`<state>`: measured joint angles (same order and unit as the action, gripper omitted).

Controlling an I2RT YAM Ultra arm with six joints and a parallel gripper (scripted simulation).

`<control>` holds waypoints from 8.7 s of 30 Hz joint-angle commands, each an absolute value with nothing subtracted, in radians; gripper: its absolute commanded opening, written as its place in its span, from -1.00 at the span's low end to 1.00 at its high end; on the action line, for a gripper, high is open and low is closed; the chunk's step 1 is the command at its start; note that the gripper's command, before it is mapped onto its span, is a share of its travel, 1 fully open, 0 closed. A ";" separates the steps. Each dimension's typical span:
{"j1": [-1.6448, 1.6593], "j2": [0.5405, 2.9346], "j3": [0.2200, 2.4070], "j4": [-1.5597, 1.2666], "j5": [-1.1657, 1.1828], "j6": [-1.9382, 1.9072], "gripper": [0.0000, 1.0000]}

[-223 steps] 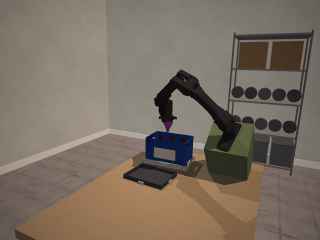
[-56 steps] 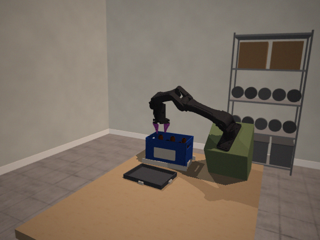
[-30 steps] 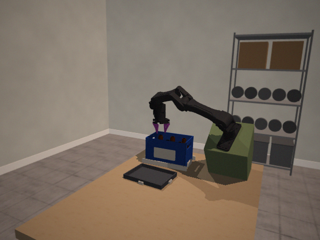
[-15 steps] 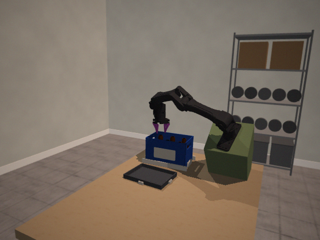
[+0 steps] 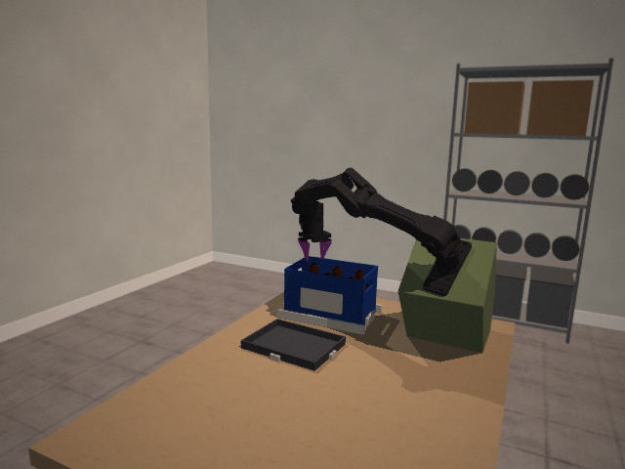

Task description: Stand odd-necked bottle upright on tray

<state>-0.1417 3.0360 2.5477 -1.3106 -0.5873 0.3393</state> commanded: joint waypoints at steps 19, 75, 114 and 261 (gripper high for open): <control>-0.158 3.037 2.604 -1.334 -0.588 0.349 0.21; -0.158 3.045 2.606 -1.334 -0.588 0.349 0.21; -0.158 3.066 2.647 -1.355 -0.589 0.351 0.21; -0.121 3.046 2.513 -1.208 -0.596 0.393 0.21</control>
<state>-0.1032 3.0730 2.5271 -1.2236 -0.5953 0.3847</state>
